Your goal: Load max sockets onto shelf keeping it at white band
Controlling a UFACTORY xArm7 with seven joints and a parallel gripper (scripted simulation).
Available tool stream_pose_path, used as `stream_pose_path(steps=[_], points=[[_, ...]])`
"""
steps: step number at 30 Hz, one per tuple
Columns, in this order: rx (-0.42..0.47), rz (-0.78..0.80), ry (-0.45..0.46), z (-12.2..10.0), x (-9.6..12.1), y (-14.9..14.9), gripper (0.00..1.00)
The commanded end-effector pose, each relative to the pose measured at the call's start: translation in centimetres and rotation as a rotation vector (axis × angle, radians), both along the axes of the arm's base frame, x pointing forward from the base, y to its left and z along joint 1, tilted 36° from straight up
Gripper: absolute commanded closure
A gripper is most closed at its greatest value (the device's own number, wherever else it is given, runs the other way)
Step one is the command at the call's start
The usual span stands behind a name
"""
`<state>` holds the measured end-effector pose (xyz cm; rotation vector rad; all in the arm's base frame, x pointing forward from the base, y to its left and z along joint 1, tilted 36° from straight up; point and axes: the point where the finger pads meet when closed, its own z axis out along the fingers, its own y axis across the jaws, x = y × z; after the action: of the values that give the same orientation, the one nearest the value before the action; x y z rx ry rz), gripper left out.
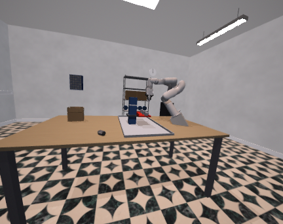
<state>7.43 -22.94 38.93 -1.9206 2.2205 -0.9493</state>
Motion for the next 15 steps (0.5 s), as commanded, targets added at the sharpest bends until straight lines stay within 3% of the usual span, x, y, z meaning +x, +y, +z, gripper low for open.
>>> stream_pose_path(steps=[1, 15], points=[[-0.001, 0.000, 0.000, 0.23, -0.25, -1.04, 1.00], [-0.001, 0.000, 0.000, 0.14, -0.14, -1.10, 1.00]])
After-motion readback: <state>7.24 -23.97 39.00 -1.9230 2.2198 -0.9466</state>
